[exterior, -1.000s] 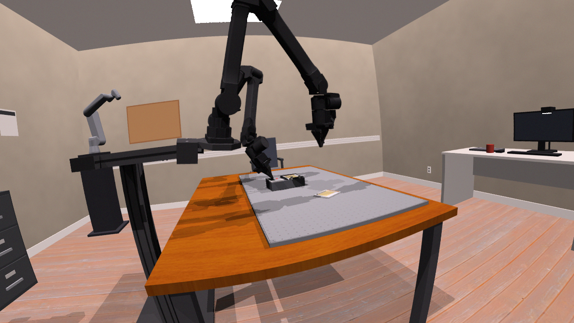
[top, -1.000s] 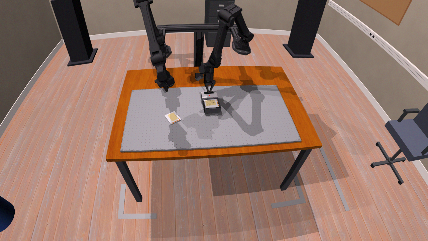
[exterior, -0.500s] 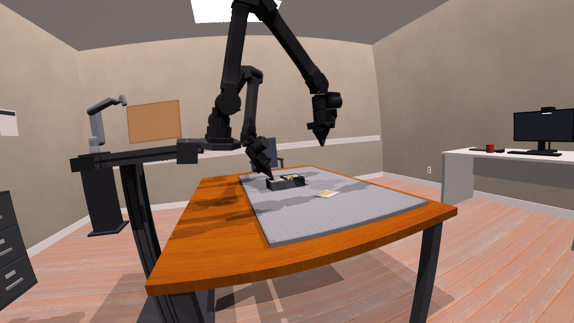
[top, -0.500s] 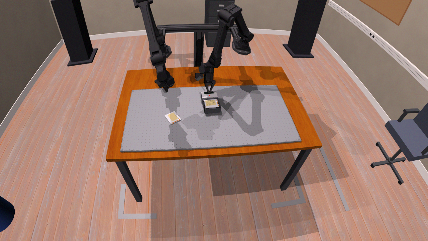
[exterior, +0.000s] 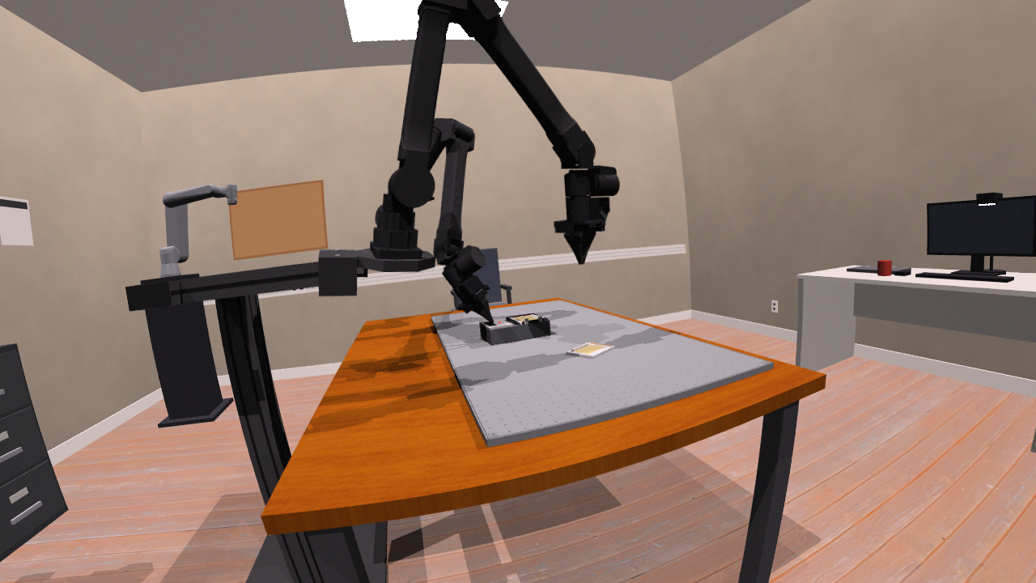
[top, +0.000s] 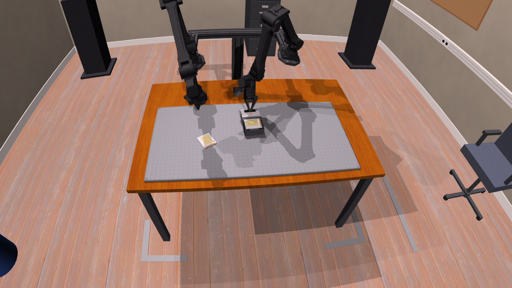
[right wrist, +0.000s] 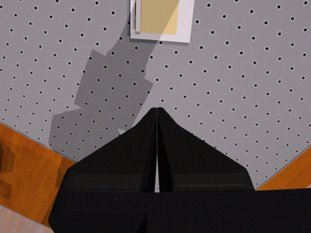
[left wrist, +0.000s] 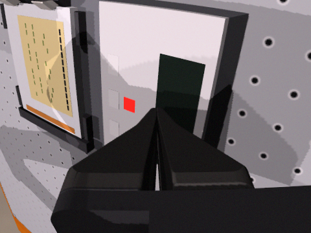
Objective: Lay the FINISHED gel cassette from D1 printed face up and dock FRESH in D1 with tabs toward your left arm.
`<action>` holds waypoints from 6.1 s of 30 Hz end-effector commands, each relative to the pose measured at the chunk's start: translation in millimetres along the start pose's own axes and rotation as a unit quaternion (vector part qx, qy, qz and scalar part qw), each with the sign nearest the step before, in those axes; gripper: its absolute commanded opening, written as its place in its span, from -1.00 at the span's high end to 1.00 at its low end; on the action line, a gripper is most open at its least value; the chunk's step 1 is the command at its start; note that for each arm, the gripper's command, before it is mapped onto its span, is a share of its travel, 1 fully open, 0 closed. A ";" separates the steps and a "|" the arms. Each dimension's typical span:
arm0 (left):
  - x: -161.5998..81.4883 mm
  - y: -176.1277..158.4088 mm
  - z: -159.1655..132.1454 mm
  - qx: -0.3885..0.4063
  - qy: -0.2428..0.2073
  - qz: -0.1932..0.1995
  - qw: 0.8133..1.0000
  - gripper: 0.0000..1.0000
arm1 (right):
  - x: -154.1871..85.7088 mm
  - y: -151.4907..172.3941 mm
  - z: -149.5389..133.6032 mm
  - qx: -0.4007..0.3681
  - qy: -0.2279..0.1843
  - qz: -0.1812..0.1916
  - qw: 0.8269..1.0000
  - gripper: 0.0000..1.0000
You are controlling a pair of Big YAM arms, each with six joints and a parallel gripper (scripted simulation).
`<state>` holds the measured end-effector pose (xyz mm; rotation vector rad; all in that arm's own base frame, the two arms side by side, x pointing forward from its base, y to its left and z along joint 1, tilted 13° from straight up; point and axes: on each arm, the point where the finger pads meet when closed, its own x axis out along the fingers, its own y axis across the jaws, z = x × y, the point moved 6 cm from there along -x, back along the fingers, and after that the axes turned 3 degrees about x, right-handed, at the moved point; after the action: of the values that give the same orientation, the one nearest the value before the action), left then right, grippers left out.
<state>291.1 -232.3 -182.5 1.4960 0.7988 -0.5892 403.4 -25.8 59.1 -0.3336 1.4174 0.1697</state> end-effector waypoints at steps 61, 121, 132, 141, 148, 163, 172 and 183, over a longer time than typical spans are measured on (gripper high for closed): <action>26.2 -44.0 -32.2 0.031 0.035 -0.054 0.997 1.00 | 73.8 149.5 107.9 -0.385 -0.066 0.057 0.919 1.00; 26.2 -44.0 -32.2 0.031 0.035 -0.054 0.997 1.00 | 131.6 267.4 101.9 -0.511 -0.111 0.070 0.849 1.00; 26.2 -44.0 -32.2 0.031 0.035 -0.054 0.997 1.00 | 124.0 251.7 96.3 -0.506 -0.110 0.071 0.853 1.00; 26.2 -44.0 -32.2 0.031 0.035 -0.054 0.997 1.00 | 121.8 249.7 95.3 -0.515 -0.114 0.069 0.847 1.00; 26.2 -44.0 -32.2 0.031 0.035 -0.054 0.997 1.00 | 115.2 250.4 95.4 -0.515 -0.114 0.069 0.847 1.00; 26.2 -44.0 -32.2 0.031 0.035 -0.054 0.997 1.00 | 116.6 251.8 91.5 -0.519 -0.108 0.072 0.845 1.00; 26.2 -44.0 -32.2 0.031 0.035 -0.054 0.997 1.00 | 116.6 251.8 91.5 -0.519 -0.108 0.072 0.845 1.00; 26.2 -44.0 -32.2 0.031 0.035 -0.054 0.997 1.00 | 116.6 251.8 91.5 -0.519 -0.108 0.072 0.845 1.00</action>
<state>291.1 -232.3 -182.5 1.4960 0.7988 -0.5892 426.7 230.8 -91.1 -1.0505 1.0362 1.0810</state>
